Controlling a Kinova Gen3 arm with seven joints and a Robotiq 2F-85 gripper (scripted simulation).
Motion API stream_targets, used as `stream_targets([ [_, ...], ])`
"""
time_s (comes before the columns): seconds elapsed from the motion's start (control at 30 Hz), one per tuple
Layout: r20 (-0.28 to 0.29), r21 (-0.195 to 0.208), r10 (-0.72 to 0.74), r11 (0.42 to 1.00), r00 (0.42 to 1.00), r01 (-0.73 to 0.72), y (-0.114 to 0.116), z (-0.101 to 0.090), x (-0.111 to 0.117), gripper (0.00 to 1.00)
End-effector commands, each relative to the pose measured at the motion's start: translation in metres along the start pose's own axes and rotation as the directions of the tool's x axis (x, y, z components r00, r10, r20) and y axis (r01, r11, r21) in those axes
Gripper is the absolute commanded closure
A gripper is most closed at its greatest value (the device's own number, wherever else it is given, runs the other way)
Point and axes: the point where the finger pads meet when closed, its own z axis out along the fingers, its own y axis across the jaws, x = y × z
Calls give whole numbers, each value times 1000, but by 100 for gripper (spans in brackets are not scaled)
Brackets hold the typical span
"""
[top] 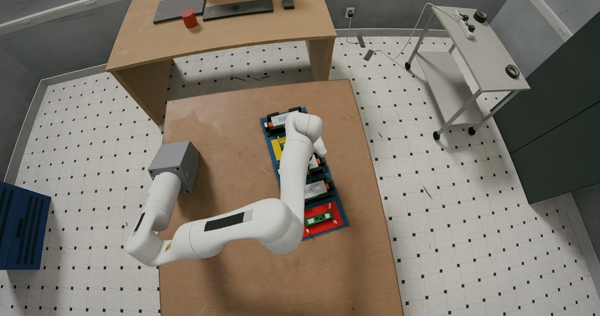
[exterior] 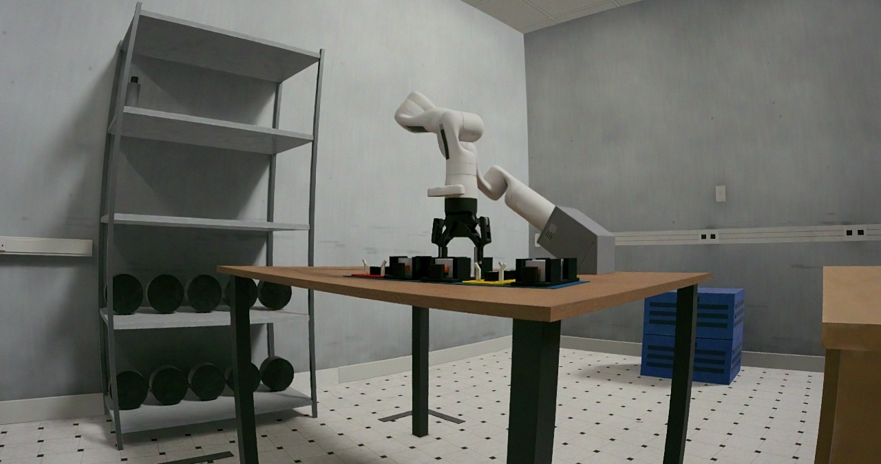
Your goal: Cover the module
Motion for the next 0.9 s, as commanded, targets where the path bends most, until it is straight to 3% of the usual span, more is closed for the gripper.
stream_targets([
  [0.0, -2, 1, 0, 1000, 1000, 0, 0, 0, 1, 0],
  [0.73, -2, 1, 0, 1000, 1000, 0, 0, 10, 1, 0],
  [0.77, -2, 1, 0, 1000, 1000, 0, 0, 10, 1, 30],
  [0.87, -2, 1, 0, 1000, 1000, 0, 0, 10, 1, 30],
])
